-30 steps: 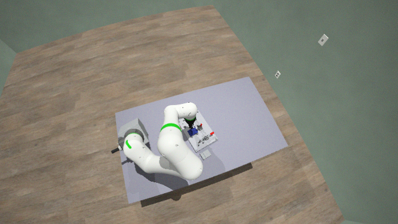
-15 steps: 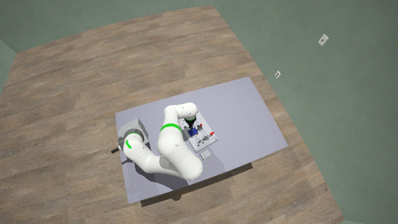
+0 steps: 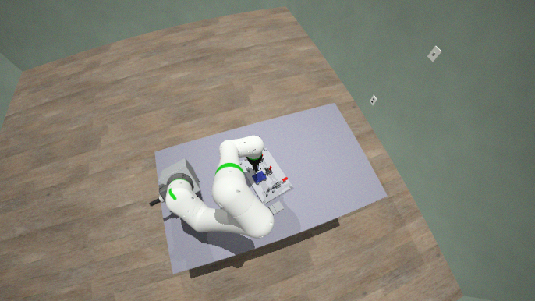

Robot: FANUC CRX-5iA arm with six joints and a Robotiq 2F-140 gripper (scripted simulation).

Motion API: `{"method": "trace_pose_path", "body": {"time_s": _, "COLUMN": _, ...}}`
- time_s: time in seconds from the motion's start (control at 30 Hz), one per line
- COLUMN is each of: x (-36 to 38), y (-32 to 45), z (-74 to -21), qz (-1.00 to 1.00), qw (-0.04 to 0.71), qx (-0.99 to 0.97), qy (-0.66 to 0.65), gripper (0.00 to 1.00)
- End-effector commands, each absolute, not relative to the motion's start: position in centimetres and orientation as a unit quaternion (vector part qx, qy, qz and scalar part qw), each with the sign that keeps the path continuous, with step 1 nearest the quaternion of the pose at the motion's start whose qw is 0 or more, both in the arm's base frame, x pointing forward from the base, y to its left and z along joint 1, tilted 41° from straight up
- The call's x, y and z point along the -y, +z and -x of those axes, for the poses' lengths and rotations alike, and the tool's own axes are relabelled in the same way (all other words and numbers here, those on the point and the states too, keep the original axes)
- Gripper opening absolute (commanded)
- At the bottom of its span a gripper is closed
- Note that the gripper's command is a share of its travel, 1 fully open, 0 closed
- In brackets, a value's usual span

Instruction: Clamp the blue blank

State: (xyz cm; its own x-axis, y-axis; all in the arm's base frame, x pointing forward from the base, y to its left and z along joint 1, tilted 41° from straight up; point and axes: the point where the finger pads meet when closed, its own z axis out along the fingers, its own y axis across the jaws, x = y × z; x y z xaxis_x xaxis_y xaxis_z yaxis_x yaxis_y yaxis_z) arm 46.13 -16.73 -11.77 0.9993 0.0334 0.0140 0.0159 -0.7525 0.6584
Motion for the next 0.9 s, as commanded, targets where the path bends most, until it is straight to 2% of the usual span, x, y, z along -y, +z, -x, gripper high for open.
{"method": "trace_pose_path", "body": {"time_s": 0.0, "x": 16.4, "y": -12.0, "z": -46.1, "qz": -0.936, "qw": 0.351, "qx": -0.013, "qy": 0.013, "gripper": 0.0}}
{"method": "trace_pose_path", "body": {"time_s": 0.87, "x": 13.8, "y": -9.0, "z": -46.0, "qz": -0.936, "qw": 0.351, "qx": -0.013, "qy": 0.013, "gripper": 0.0}}
